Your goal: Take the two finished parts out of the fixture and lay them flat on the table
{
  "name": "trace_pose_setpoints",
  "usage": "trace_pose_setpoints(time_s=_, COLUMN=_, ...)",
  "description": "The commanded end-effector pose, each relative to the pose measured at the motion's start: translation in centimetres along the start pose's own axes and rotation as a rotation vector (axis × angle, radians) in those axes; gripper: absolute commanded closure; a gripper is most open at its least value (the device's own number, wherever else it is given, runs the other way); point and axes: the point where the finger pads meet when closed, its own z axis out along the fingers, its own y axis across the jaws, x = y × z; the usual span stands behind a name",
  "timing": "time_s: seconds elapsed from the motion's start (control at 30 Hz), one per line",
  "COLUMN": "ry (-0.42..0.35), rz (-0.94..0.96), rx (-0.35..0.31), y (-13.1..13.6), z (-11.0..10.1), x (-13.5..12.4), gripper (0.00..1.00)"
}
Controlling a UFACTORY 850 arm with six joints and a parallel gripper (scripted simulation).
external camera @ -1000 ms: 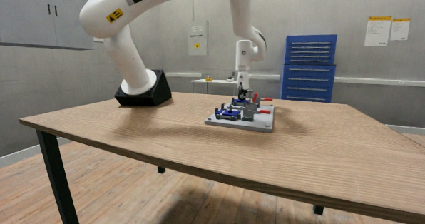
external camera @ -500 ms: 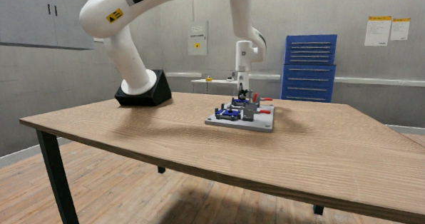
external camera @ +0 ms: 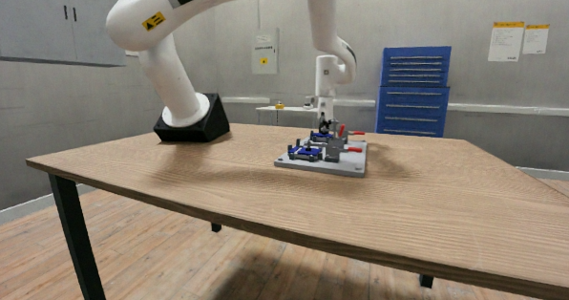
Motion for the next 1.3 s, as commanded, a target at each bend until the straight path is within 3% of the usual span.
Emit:
trace_pose_setpoints(time_s=0.0, ry=-0.002, rz=0.001, rx=-0.001, y=0.04, z=-0.08, x=-0.09, gripper=1.00)
trace_pose_setpoints(time_s=0.4, ry=-0.002, rz=0.001, rx=-0.001, y=0.04, z=-0.09, x=-0.10, gripper=1.00)
trace_pose_setpoints(time_s=0.43, ry=-0.002, rz=0.001, rx=-0.001, y=0.04, z=-0.08, x=-0.10, gripper=0.18)
trace_pose_setpoints(time_s=1.27, ry=-0.002, rz=0.001, rx=-0.001, y=0.04, z=-0.09, x=-0.10, gripper=0.18)
